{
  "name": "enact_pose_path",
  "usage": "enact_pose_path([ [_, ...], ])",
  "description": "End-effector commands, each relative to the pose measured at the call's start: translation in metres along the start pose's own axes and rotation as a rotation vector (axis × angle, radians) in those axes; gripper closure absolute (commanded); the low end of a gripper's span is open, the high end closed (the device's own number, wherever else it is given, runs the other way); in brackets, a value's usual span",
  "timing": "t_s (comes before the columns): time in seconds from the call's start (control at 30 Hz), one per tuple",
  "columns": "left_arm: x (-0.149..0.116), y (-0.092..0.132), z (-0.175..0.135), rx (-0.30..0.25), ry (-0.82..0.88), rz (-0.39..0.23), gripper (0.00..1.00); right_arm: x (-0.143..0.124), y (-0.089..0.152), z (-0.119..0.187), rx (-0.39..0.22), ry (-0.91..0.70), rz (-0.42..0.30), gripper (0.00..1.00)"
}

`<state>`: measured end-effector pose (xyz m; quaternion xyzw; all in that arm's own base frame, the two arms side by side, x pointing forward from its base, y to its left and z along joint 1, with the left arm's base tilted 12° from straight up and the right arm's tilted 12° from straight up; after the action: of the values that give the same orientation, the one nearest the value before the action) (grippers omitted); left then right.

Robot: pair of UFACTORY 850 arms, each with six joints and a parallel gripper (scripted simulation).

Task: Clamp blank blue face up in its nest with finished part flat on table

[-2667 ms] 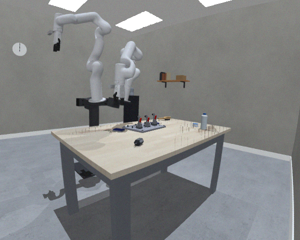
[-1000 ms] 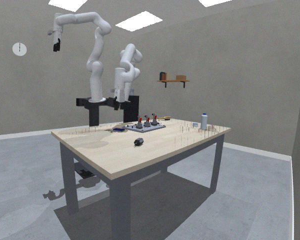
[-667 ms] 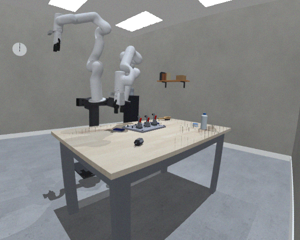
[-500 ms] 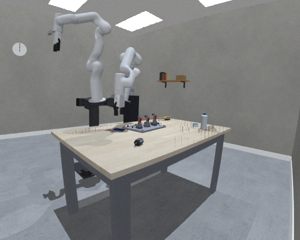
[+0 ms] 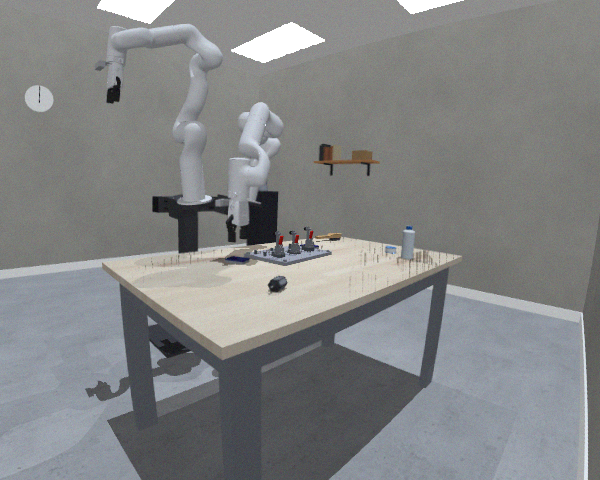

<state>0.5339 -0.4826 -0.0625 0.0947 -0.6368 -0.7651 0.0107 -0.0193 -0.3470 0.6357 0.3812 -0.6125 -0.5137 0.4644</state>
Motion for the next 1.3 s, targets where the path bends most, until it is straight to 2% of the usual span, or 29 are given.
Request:
enact_pose_path([
  [0.0,-0.001,-0.013,-0.002,0.002,0.000,-0.002,0.00,0.000,0.001,0.000,0.001,0.000,0.002,0.00],
  [0.6,-0.001,-0.040,-0.002,0.002,0.000,-0.002,0.00,0.000,0.001,0.000,0.001,0.000,0.002,0.00],
  [1.27,-0.001,-0.045,-0.002,0.002,0.000,-0.002,0.00,0.000,0.001,0.000,0.001,0.000,0.002,0.00],
])
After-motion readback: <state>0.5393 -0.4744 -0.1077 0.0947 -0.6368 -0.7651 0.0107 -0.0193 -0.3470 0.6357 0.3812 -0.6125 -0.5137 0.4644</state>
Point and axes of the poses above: on each arm, the point where the finger pads meet when closed, its own y axis back along the fingers, its own z axis across the jaws, x = y × z, the point moved 10 cm from there along y, back along the fingers, and after that the axes turned 13 degrees about -y, right-handed, at the moved point
